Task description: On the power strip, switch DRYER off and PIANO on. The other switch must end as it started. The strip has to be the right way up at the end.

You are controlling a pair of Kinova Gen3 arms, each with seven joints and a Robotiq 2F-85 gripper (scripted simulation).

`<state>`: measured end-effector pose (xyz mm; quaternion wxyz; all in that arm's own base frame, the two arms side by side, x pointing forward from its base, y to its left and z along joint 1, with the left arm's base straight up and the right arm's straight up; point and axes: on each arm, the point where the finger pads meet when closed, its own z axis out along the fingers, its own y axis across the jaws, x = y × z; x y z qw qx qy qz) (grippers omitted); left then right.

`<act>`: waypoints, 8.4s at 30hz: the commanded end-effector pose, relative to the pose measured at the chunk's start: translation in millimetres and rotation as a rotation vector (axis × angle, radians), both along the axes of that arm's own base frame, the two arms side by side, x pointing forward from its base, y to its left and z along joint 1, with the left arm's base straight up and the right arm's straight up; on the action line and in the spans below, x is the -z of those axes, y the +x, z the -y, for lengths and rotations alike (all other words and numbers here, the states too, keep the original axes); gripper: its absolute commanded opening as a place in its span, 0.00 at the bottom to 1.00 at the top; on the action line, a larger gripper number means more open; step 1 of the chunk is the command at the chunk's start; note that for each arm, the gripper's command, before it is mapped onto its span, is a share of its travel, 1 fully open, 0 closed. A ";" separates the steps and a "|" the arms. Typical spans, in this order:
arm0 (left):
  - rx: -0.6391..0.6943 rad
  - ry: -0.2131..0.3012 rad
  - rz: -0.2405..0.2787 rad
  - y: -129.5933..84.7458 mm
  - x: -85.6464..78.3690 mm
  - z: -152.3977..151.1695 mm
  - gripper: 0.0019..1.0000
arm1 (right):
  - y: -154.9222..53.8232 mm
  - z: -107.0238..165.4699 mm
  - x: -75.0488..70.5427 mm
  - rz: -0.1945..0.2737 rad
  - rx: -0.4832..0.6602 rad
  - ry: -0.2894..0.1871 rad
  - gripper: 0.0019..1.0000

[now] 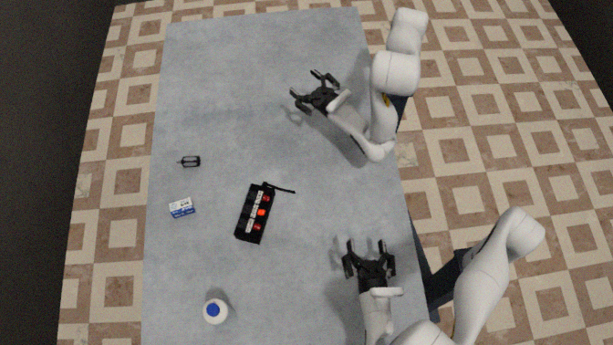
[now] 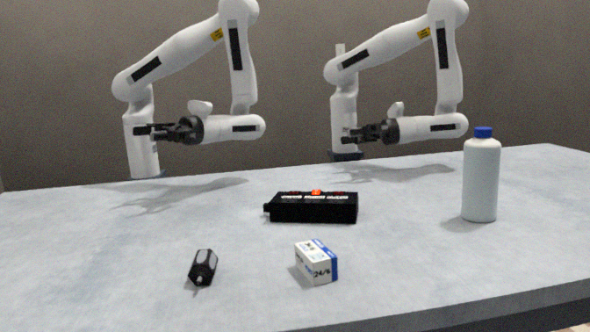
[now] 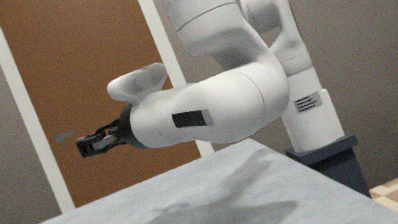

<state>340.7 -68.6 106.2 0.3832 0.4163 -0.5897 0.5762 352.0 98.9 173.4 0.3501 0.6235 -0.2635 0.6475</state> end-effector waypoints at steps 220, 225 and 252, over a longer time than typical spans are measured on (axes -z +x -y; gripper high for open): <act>-0.022 0.029 -0.020 5.9 -2.0 1.7 1.00 | -360.3 548.8 -26.7 2.687 2.374 0.774 1.00; -0.044 0.056 -0.040 11.2 -3.3 3.1 1.00 | -360.3 548.8 -26.7 2.687 2.374 0.774 1.00; -0.315 0.411 -0.299 81.1 -25.4 29.0 1.00 | -360.3 548.8 -26.7 2.687 2.374 0.774 1.00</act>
